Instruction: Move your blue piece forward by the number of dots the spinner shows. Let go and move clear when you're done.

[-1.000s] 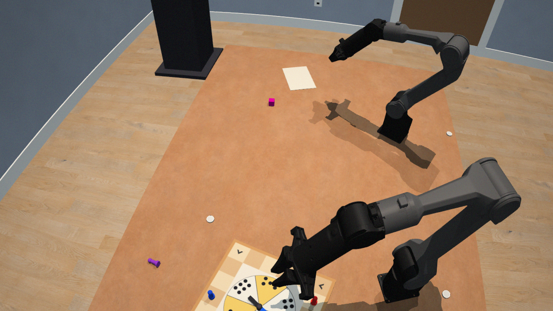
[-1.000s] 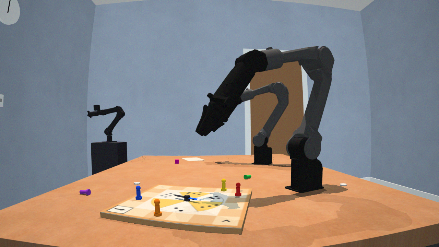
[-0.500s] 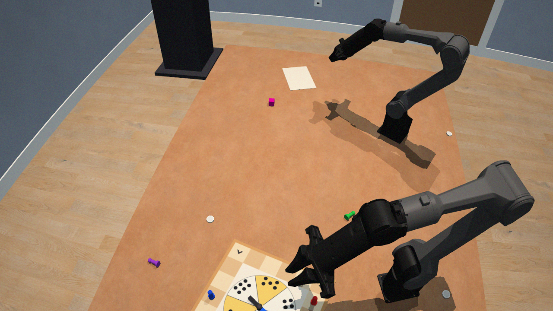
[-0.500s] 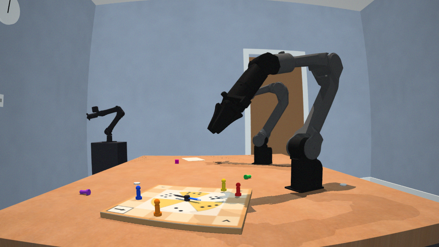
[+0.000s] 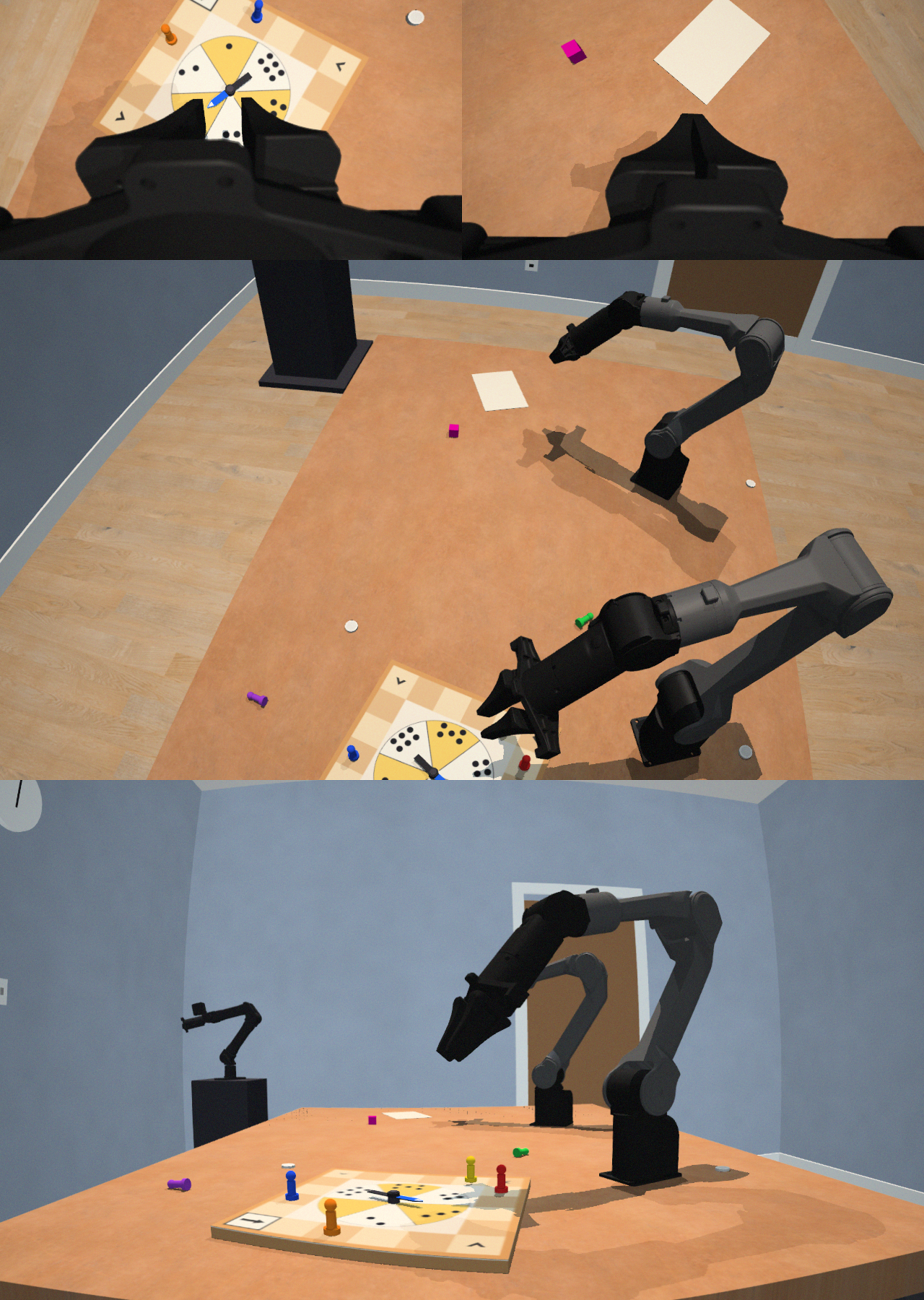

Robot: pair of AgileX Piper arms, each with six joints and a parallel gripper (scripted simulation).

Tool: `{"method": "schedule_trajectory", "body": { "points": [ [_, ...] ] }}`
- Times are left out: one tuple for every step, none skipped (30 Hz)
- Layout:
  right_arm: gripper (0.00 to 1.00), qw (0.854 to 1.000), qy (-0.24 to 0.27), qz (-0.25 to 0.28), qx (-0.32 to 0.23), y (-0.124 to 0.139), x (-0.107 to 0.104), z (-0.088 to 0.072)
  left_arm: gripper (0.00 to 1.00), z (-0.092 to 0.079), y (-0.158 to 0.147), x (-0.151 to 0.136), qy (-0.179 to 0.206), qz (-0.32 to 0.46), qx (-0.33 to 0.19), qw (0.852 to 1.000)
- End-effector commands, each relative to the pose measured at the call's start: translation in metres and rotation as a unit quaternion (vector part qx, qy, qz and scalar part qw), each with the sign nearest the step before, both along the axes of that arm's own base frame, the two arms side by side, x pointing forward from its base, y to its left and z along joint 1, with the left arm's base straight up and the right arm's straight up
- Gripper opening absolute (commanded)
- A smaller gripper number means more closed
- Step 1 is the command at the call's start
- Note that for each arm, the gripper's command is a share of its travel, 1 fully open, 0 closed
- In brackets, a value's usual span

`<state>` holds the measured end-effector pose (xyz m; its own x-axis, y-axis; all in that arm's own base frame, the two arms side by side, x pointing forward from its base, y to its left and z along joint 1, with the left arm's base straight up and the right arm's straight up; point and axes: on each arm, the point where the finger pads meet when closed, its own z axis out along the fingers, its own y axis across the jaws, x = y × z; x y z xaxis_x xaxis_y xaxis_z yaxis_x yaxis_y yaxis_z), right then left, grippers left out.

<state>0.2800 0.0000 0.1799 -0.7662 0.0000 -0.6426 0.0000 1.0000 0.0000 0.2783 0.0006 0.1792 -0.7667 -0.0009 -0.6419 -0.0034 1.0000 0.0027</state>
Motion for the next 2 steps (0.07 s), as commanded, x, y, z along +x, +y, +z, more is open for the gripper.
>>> {"method": "schedule_trajectory", "body": {
  "points": [
    [0.00,1.000,-0.004,0.000,0.000,0.0000,0.0008,0.0022,0.33,0.0008,0.0001,0.0005,-0.001,0.000,0.000,1.000],
    [0.00,1.000,-0.004,0.000,0.000,0.0000,0.0008,0.0022,0.33,0.0008,0.0001,0.0005,-0.001,0.000,0.000,1.000]
  ]
}}
